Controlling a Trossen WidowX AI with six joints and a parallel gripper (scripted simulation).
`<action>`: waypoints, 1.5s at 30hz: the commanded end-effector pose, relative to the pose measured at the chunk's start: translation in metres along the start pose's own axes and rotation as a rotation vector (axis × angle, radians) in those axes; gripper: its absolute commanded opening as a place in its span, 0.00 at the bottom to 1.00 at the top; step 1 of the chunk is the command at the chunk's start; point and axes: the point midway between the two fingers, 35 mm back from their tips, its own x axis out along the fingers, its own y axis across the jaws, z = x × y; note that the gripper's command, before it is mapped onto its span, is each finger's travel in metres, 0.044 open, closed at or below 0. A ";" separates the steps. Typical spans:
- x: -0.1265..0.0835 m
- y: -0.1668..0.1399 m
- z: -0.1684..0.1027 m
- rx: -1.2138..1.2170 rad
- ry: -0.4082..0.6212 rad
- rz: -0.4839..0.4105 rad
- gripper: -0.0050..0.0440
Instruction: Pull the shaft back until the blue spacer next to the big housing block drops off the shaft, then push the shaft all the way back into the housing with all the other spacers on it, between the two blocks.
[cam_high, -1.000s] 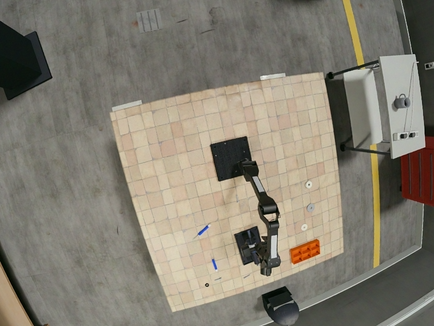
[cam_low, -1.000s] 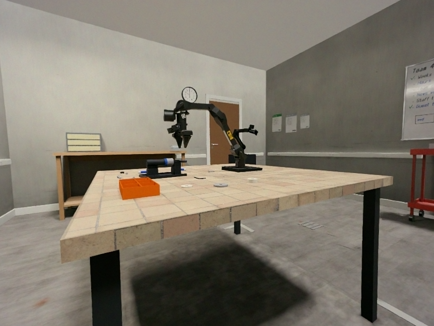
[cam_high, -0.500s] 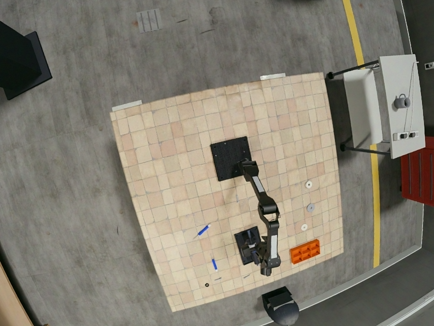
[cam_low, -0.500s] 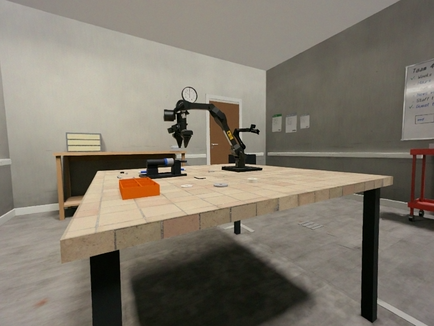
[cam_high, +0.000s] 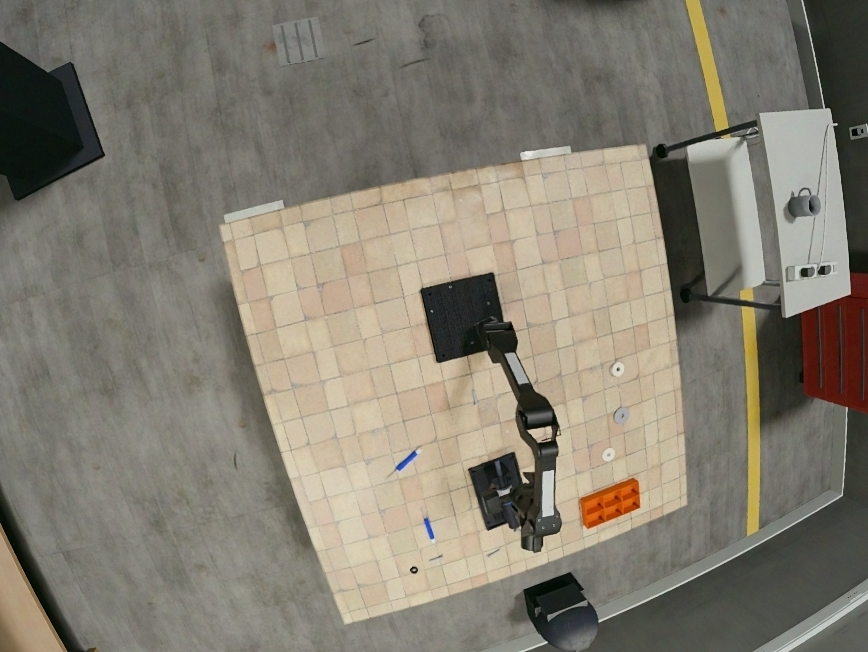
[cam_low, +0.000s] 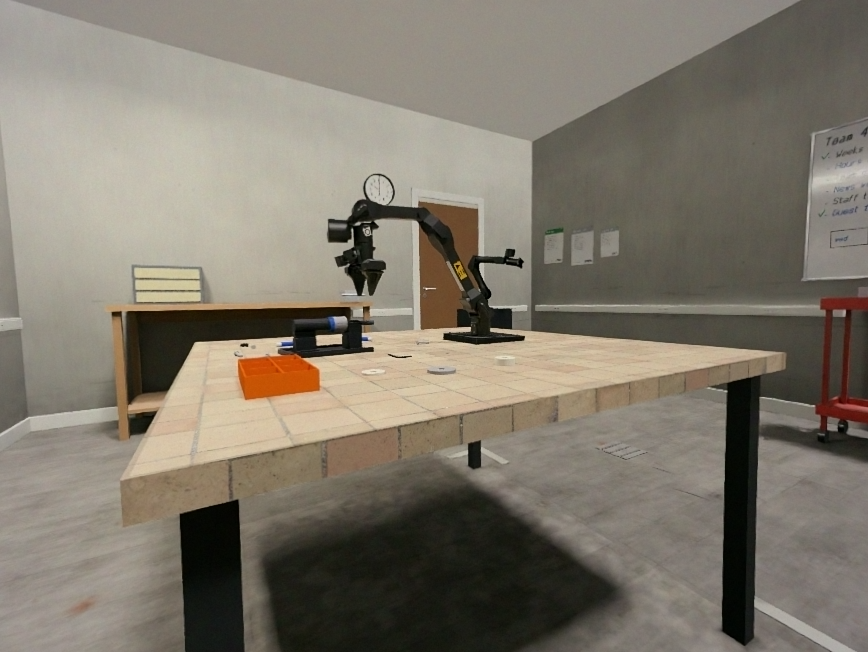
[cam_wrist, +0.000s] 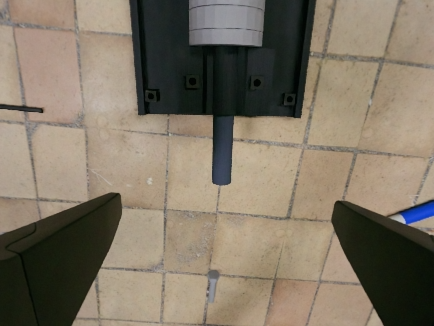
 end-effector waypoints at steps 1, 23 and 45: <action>-0.012 0.000 -0.001 -0.001 -0.036 -0.004 1.00; 0.025 -0.013 0.012 0.033 -0.344 0.038 1.00; 0.065 -0.016 -0.012 0.029 -0.733 0.049 1.00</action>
